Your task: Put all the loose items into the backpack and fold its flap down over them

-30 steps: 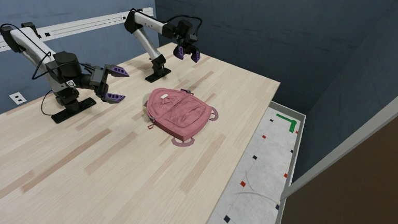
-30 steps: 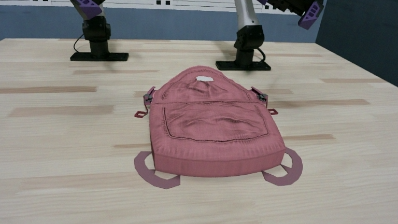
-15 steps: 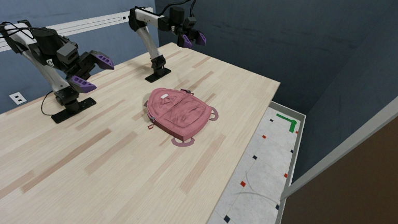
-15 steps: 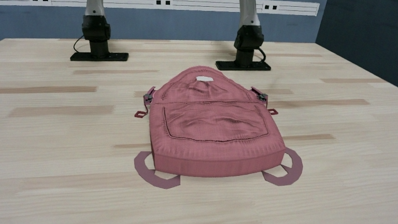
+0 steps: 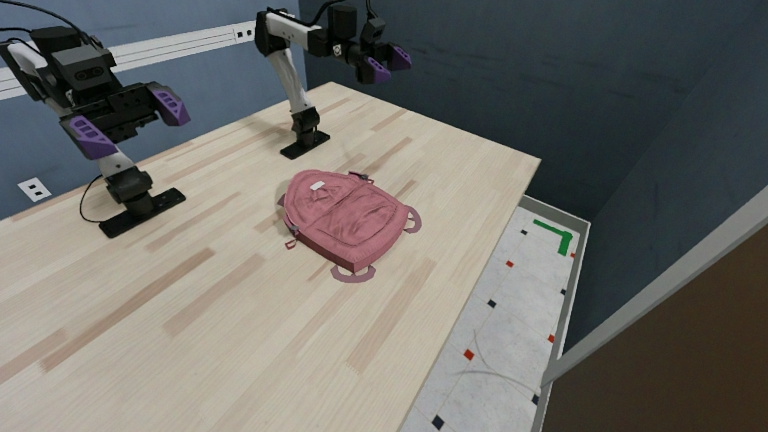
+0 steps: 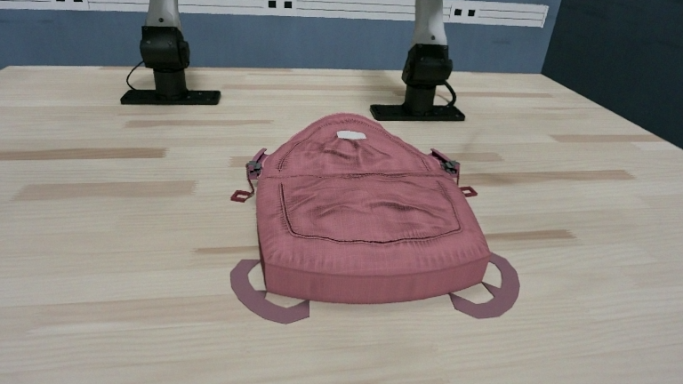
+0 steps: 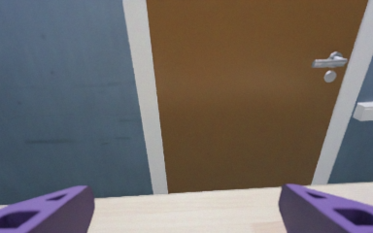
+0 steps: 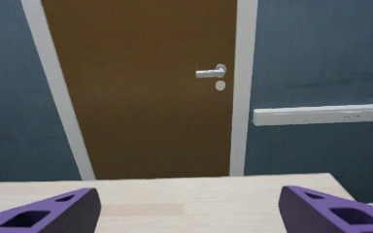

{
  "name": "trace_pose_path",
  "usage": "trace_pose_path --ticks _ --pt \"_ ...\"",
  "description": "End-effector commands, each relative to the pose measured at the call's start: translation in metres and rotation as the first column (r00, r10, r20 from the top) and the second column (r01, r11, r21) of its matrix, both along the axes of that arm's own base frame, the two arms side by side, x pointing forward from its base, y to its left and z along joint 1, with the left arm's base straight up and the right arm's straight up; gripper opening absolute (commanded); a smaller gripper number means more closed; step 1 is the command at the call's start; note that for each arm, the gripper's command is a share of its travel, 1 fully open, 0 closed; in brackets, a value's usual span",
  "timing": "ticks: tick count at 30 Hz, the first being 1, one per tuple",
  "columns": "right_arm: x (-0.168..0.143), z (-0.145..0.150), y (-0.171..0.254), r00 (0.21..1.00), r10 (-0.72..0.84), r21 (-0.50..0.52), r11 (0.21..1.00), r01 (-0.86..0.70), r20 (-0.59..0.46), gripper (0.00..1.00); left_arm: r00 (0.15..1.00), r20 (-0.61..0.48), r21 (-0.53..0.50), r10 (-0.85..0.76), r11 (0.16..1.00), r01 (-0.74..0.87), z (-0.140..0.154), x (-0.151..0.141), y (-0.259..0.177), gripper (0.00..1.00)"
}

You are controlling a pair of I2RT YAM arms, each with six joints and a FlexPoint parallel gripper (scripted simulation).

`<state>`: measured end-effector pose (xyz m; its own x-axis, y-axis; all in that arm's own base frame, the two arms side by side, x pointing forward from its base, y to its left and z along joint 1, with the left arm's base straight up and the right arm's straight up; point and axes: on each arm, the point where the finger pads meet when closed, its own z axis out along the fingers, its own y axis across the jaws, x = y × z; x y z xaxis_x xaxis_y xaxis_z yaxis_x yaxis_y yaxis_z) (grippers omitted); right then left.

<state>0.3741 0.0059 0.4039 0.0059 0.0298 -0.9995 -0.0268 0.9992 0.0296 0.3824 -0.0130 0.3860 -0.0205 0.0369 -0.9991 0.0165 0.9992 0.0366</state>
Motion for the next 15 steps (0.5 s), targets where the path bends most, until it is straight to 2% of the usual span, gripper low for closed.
trace_pose_path --ticks 1,15 --pt "0.0049 -0.0050 -0.0014 1.000 -0.016 -0.025 1.000 0.015 -0.022 0.90 0.997 0.069 0.013 0.014 1.000 -0.015 0.0256 -0.0046 -0.0006 0.90" --pt "0.0059 0.0049 -0.0001 1.000 -0.013 -0.023 1.000 0.013 0.001 0.90 0.997 0.069 0.010 0.016 1.000 -0.017 0.0260 -0.0073 -0.0022 0.90"
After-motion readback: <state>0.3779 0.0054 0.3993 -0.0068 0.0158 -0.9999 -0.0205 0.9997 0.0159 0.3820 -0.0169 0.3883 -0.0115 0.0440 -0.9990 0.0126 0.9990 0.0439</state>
